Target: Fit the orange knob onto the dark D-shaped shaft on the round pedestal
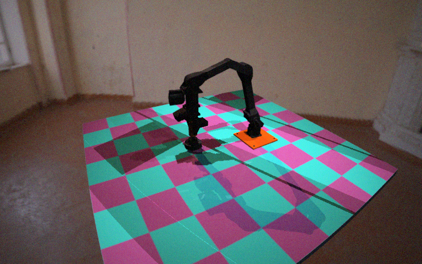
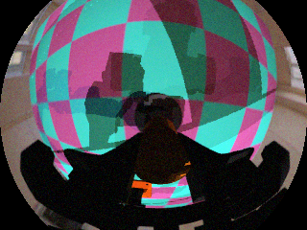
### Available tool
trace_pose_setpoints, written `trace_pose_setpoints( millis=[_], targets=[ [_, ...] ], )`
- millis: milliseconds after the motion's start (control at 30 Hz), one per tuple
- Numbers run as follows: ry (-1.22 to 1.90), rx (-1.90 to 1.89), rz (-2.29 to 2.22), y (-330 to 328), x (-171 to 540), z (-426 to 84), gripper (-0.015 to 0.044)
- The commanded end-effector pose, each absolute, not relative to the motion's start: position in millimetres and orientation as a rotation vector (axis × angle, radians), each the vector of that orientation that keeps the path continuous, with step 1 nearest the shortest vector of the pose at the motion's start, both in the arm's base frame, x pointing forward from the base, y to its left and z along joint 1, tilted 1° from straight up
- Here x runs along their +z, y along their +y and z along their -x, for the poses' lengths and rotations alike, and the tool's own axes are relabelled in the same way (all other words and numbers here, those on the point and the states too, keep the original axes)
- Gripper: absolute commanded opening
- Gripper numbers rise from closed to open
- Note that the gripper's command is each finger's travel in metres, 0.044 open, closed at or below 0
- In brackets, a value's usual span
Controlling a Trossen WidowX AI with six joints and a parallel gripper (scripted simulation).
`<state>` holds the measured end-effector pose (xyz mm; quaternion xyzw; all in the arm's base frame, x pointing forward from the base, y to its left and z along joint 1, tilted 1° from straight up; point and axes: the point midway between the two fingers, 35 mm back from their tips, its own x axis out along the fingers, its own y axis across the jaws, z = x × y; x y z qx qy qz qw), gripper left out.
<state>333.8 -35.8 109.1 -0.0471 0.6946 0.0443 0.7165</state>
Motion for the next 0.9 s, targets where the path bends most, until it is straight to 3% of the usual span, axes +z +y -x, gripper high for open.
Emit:
trace_pose_setpoints(
  millis=[0, 867],
  targets=[
    [1.529, 0.163, 0.172, -36.1, 109.8, -337.1, 0.0],
    [1.53, 0.163, 0.172, -35.8, 109.8, -334.4, 0.0]
  ],
)
